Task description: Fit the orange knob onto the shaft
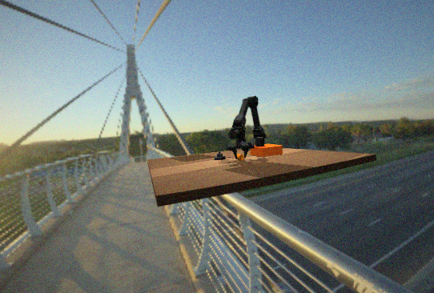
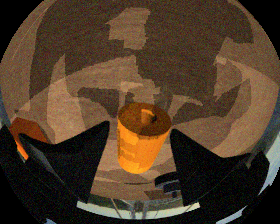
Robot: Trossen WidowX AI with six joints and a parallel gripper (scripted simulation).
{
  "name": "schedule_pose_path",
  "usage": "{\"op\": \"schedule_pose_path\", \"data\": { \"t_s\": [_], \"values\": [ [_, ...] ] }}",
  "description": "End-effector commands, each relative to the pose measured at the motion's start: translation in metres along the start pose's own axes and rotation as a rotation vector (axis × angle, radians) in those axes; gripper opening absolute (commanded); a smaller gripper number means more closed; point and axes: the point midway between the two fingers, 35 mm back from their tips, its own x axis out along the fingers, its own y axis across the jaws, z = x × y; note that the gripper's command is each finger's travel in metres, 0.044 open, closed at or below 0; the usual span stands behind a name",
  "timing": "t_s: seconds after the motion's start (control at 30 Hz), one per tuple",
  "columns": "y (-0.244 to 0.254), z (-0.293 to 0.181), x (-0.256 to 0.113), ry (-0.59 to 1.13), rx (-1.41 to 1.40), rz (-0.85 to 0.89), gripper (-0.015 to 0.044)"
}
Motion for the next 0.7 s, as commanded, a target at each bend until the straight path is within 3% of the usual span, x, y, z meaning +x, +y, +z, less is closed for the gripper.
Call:
{"op": "schedule_pose_path", "data": {
  "t_s": [0.0,0.3,0.67],
  "values": [
    [0.0003,0.0009,0.0006,-0.005,0.003,0.002,0.024],
    [0.0003,0.0009,0.0006,-0.005,0.003,0.002,0.024],
    [0.0003,0.0009,0.0006,-0.005,0.003,0.002,0.0179]
  ]
}}
